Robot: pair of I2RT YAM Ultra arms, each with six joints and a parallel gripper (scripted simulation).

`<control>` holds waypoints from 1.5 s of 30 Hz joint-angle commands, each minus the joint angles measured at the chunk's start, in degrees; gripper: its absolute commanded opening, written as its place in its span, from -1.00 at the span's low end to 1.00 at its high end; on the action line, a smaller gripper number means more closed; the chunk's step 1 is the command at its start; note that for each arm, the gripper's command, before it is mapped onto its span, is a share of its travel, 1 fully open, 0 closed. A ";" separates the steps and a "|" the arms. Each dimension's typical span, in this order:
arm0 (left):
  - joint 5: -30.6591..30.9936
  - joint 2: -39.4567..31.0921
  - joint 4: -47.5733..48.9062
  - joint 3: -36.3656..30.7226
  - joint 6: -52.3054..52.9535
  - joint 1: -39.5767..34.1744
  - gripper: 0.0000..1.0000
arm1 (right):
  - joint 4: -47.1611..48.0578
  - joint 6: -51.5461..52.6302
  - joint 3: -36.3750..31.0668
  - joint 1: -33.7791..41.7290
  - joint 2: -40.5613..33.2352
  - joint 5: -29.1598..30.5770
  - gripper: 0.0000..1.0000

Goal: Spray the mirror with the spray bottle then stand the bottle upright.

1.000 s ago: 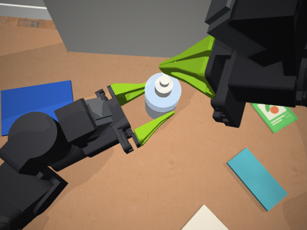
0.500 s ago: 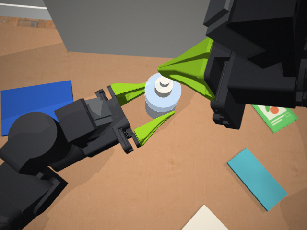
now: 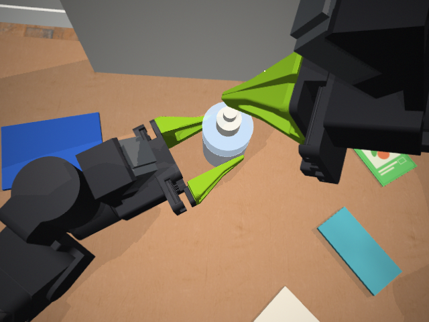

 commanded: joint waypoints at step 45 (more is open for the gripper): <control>0.24 -2.64 1.70 1.98 -0.33 0.09 -1.00 | 3.21 -0.10 -3.61 -0.57 -3.34 -0.74 -1.00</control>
